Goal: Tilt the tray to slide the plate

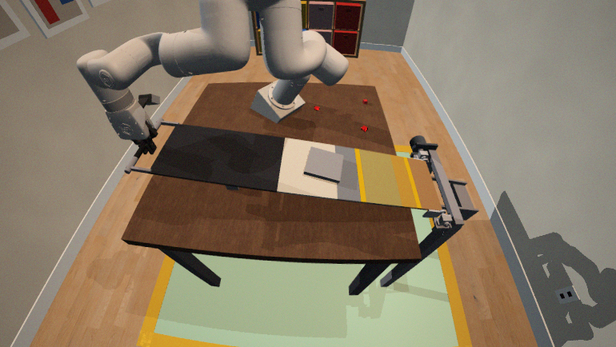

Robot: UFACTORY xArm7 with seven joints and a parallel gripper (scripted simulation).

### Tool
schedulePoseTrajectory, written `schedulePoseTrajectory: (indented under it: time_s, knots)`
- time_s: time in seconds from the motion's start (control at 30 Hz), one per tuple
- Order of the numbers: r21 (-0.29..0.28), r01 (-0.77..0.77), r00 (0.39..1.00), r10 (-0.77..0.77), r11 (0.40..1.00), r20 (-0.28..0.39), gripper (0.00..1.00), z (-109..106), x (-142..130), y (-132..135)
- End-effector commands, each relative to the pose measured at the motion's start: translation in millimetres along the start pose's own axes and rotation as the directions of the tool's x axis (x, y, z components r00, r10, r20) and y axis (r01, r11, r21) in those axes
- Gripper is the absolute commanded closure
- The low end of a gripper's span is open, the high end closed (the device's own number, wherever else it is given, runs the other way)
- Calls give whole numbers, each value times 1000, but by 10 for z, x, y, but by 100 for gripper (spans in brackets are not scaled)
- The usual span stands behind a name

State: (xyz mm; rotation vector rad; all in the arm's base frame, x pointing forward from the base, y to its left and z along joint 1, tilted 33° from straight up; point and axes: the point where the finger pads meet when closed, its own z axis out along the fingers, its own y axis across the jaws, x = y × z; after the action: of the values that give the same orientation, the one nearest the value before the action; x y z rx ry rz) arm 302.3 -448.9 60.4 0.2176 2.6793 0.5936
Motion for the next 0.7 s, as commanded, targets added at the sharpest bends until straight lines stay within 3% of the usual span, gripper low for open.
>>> schedulePoseTrajectory:
  time_s: [0.0, 0.1, 0.27, 0.3, 0.37, 0.47, 0.67]
  knots:
    - [8, 0, 1000, 0, 1000, 3, 100, -21, -5, -21]
    - [8, 0, 1000, 0, 1000, 3, 100, -18, -5, -21]
    - [8, 0, 1000, 0, 1000, 3, 100, -773, -3, 139]
    - [8, 0, 1000, 0, 1000, 3, 100, -822, -3, 152]
    - [8, 0, 1000, 0, 1000, 3, 100, -637, -3, 106]
    - [8, 0, 1000, 0, 1000, 3, 100, -127, -5, -2]
    - [8, 0, 1000, 0, 1000, 3, 100, -76, -5, -11]
